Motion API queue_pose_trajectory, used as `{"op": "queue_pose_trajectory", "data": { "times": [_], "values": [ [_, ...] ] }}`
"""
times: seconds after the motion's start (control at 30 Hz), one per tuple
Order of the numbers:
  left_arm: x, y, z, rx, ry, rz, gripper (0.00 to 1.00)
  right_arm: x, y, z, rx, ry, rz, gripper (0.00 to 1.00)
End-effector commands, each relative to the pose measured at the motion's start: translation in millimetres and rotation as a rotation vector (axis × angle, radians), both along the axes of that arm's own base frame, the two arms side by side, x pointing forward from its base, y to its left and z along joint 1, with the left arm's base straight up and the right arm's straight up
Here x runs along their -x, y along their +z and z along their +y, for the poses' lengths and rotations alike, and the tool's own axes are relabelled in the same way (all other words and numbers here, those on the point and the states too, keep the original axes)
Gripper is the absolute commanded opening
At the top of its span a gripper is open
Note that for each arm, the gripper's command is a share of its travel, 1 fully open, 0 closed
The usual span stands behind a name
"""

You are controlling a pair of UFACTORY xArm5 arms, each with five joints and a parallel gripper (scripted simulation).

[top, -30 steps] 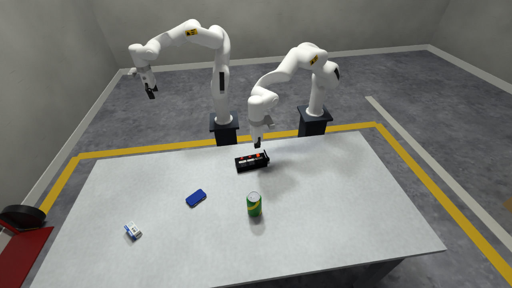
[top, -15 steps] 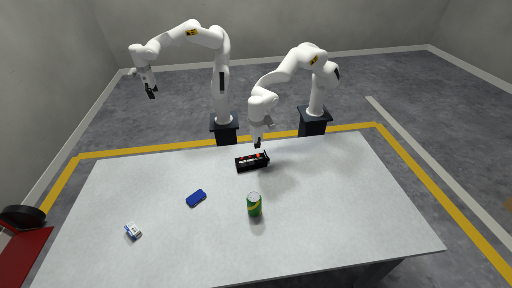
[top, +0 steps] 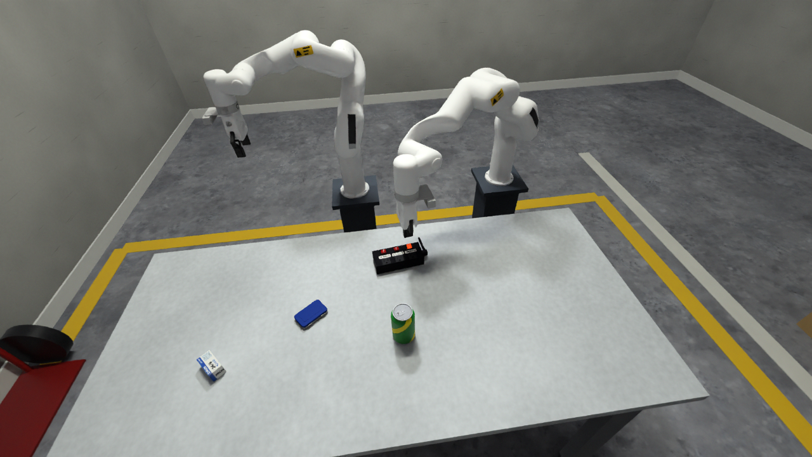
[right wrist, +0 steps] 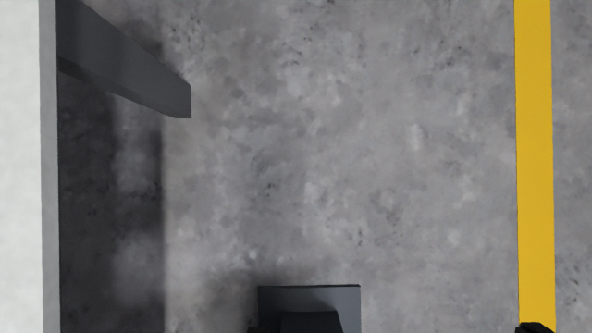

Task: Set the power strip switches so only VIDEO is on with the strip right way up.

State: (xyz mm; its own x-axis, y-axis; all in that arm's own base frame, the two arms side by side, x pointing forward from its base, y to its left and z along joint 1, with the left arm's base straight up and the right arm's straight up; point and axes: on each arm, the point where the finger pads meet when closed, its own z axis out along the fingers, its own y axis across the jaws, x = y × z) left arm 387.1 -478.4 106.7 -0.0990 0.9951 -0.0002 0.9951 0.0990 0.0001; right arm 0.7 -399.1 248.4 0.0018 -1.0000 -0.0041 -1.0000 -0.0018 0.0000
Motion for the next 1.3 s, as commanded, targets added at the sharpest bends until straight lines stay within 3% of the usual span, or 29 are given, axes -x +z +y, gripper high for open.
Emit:
{"op": "queue_pose_trajectory", "data": {
  "times": [0.0, 0.73, 1.27],
  "values": [
    [-1, -2.8, -1, 0.004, 0.0, -0.003, 0.0, 0, 1.5, -1, 0.004, 0.0, 0.0, 1.0],
    [0, -27.5, -1, 0.004, 0.0, -0.003, 0.0, 0, 1.5, -1, 0.004, 0.0, 0.0, 1.0],
    [0, -32.2, -1, 0.004, 0.0, -0.003, 0.0, 0, 1.5, -1, 0.004, 0.0, 0.0, 1.0]
  ]
}}
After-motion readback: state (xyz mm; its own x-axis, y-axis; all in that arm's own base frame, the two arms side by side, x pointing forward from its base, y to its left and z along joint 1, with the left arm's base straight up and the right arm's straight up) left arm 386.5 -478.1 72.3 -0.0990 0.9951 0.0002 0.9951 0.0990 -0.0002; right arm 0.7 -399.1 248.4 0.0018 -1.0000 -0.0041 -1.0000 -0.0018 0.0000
